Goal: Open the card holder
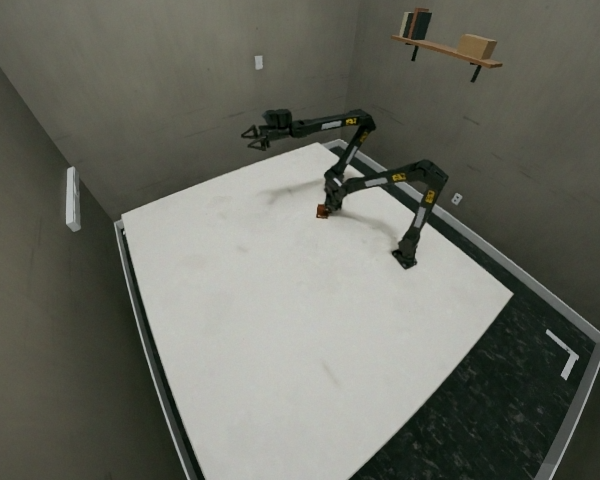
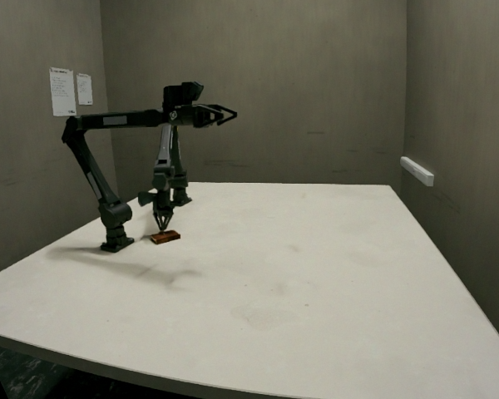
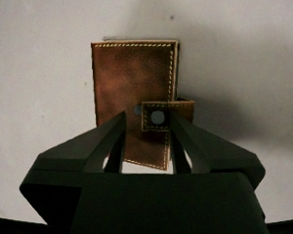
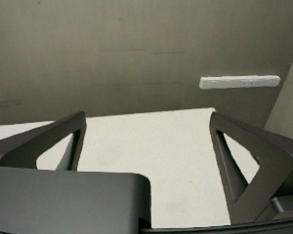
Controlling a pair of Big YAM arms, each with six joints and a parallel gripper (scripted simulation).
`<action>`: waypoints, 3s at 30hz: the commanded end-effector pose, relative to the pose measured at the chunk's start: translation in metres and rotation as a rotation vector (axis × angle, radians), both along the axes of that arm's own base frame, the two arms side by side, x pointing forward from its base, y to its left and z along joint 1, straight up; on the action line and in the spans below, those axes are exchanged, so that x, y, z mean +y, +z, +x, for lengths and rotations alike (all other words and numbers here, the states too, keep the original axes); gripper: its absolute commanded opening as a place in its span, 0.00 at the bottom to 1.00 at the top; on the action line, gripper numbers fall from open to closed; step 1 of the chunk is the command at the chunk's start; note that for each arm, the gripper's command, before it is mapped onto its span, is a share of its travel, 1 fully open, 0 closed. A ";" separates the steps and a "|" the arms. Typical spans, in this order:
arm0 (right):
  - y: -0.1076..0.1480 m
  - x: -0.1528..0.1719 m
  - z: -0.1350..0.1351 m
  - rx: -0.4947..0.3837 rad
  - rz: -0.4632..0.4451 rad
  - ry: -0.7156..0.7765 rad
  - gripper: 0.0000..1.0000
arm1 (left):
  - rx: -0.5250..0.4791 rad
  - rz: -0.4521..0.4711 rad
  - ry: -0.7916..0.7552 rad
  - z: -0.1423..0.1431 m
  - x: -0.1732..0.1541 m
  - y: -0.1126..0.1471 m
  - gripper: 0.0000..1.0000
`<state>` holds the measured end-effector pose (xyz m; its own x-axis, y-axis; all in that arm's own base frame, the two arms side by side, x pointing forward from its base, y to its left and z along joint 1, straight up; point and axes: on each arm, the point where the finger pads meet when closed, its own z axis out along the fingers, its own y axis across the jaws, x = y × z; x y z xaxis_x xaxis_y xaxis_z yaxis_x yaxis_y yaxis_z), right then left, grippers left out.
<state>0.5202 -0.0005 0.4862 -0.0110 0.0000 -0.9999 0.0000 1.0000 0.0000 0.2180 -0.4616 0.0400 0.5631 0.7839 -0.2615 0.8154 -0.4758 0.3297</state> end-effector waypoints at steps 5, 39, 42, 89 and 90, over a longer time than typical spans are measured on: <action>0.026 0.000 -0.002 -0.047 0.000 0.000 1.00 | -0.005 -0.006 0.005 0.002 0.014 0.025 0.34; 0.026 0.000 -0.002 -0.047 0.000 0.000 1.00 | -0.073 -0.397 0.546 0.156 0.044 0.167 0.34; 0.026 0.000 -0.002 -0.047 0.000 0.000 1.00 | -0.084 -0.467 0.657 0.191 0.067 0.190 0.34; 0.026 0.000 -0.002 -0.047 0.000 0.000 1.00 | -0.446 -1.451 1.532 0.306 0.461 0.466 0.34; 0.026 0.000 -0.002 -0.047 0.000 0.000 1.00 | -0.511 -1.499 1.487 0.297 0.467 0.512 0.34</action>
<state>0.5202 -0.0005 0.4862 -0.0110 0.0000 -0.9999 0.0000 1.0000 0.0000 0.5259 -0.0005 0.4831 -0.0239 -0.0013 -0.9997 -0.0005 1.0000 -0.0013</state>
